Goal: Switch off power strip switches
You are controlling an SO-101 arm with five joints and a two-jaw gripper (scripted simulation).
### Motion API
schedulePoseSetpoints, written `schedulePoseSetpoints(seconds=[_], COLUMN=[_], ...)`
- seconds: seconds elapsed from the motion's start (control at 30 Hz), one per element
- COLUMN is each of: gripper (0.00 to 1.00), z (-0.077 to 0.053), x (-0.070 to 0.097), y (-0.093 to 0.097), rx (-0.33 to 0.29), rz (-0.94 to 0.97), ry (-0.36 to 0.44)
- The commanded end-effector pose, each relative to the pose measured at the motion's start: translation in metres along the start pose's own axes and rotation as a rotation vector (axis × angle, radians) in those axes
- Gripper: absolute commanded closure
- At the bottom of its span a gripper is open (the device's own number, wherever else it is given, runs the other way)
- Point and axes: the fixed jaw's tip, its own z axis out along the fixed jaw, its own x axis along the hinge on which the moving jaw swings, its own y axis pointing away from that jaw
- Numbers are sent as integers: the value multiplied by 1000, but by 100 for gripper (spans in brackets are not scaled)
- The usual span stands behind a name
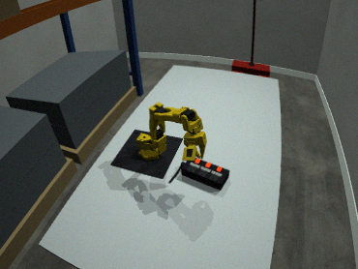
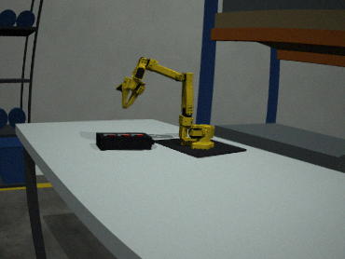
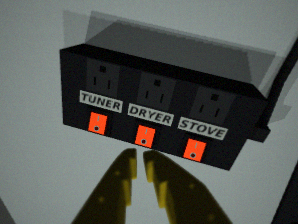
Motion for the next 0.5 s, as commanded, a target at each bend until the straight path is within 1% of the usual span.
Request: schedulePoseSetpoints(seconds=[0.0,0.27,0.47], gripper=[100,100,100], z=[1,2,8], x=[3,3,7], y=[0,0,1], rx=[13,16,35], rz=[1,-2,-18], ry=[9,10,22])
